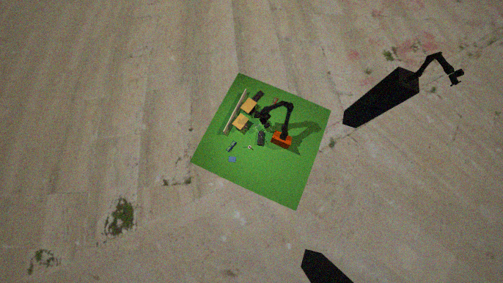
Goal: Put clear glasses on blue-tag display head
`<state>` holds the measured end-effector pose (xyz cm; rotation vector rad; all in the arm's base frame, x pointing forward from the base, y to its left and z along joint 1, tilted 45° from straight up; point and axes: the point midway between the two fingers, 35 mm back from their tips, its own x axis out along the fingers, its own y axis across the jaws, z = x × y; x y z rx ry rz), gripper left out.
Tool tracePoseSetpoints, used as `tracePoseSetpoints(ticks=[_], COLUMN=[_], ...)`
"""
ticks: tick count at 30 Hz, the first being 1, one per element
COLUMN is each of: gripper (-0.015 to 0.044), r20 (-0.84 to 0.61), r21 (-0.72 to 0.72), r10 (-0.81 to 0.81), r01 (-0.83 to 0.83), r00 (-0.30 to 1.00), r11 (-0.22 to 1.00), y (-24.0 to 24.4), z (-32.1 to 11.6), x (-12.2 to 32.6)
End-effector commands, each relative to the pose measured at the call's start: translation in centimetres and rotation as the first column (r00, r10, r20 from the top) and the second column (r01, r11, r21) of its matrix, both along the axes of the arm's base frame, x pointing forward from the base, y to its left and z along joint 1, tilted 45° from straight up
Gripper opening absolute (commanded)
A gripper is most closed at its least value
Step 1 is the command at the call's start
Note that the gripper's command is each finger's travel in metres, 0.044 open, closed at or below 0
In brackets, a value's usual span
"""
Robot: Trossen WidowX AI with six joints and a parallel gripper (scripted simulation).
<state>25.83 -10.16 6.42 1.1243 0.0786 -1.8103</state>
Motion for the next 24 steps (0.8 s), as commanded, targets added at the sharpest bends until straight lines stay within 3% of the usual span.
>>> tracePoseSetpoints(ticks=[1,24], gripper=[0.0,0.0], r20=[-0.009,-0.008], r21=[-0.005,-0.003], r10=[0.001,0.002], r01=[-0.001,-0.002], r00=[1.0,1.0], r11=[1.0,1.0], y=[-0.3,-1.8], z=[-0.4,-1.9], x=[-0.2,-0.3])
